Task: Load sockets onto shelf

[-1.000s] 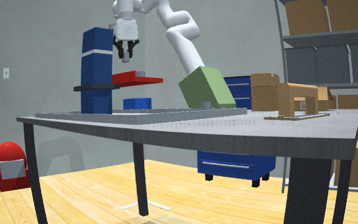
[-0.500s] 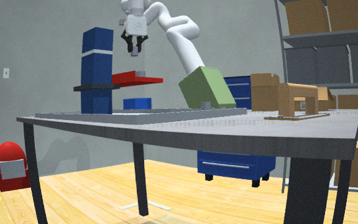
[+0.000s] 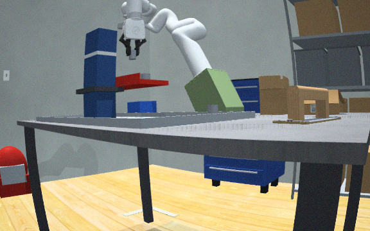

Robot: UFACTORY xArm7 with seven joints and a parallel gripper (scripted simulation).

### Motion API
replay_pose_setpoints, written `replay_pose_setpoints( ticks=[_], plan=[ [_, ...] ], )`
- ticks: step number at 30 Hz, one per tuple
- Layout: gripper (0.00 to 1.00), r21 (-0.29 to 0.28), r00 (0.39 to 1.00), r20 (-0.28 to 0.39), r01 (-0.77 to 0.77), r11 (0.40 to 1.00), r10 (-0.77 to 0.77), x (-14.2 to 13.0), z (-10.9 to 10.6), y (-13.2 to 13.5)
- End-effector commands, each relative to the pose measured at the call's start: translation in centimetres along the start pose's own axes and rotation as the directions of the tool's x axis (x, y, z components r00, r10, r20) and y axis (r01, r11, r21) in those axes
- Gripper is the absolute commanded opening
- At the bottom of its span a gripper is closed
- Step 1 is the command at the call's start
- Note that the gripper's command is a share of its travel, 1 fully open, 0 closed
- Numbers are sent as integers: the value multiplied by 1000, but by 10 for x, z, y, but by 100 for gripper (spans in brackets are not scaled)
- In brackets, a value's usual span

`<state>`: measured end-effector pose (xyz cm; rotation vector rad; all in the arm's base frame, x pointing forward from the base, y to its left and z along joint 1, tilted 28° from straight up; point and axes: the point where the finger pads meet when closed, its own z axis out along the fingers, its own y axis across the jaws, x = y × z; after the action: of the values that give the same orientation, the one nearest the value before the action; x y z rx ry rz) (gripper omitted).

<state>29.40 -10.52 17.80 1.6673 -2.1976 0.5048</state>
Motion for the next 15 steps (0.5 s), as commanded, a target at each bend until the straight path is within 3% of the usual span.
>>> replay_pose_setpoints(
  ticks=[1, 4, 5, 6, 7, 9, 10, 15],
  plan=[
    [0, 13, 1000, 9, 11, 1000, -11, 56, -7, 5],
    [0, 13, 1000, 9, 11, 1000, -11, 56, -7, 5],
    [0, 13, 1000, 7, 9, 1000, -9, 84, -6, 12],
    [0, 13, 1000, 7, 9, 1000, -9, 84, -6, 12],
    [0, 12, 1000, 5, 5, 1000, -5, 108, -5, 19],
    [0, 12, 1000, 5, 5, 1000, -5, 108, -5, 19],
    [0, 10, 1000, 3, 0, 1000, 0, 125, -3, 26],
    [0, 8, 1000, 1, -5, 1000, 5, 142, -2, 33]
  ],
)
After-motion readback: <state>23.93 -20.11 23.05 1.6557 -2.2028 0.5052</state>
